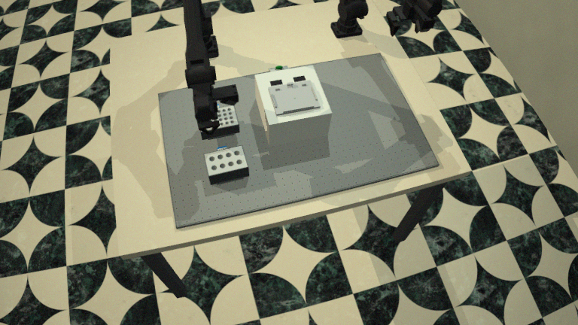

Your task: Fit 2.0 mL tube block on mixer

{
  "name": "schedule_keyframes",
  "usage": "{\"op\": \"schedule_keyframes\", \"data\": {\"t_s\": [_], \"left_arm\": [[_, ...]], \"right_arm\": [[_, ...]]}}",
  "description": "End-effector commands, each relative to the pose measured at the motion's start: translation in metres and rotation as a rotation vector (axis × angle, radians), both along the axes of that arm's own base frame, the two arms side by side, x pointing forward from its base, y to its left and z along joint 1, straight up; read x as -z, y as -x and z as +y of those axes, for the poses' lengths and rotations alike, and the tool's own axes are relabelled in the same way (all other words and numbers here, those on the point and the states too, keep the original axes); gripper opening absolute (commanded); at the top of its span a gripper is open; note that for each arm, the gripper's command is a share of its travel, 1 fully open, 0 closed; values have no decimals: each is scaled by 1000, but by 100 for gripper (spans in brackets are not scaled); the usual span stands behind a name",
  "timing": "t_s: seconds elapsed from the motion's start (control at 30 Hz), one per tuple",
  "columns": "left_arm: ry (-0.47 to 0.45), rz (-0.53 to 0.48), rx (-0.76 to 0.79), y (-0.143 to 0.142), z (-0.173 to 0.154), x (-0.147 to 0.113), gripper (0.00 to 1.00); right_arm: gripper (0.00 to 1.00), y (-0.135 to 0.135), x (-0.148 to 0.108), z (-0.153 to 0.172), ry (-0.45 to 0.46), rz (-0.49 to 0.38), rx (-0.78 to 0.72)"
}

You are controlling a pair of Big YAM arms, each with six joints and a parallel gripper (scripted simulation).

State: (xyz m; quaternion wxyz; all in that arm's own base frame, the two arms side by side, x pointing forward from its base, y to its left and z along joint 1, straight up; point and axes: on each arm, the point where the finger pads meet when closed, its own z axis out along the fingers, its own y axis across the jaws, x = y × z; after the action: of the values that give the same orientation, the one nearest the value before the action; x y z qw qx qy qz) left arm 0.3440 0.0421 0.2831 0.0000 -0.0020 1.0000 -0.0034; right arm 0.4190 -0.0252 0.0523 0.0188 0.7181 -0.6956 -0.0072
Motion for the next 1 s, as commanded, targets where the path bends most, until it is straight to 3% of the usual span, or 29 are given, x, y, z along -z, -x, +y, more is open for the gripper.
{"op": "schedule_keyframes", "data": {"t_s": [0.0, 0.2, 0.63, 0.97], "left_arm": [[-2, -30, 0, -10, -2, -14, 100], [-4, -43, 0, -12, -2, -18, 100], [-6, -55, 0, -15, -1, -23, 100], [-7, -63, 0, -17, -1, -26, 100]], "right_arm": [[0, -42, -60, 2, -6, -133, -19], [0, -35, -56, 5, 0, -105, -26], [0, -35, -92, -6, 2, -136, 2], [0, -36, -98, -5, 2, -123, 1]]}}
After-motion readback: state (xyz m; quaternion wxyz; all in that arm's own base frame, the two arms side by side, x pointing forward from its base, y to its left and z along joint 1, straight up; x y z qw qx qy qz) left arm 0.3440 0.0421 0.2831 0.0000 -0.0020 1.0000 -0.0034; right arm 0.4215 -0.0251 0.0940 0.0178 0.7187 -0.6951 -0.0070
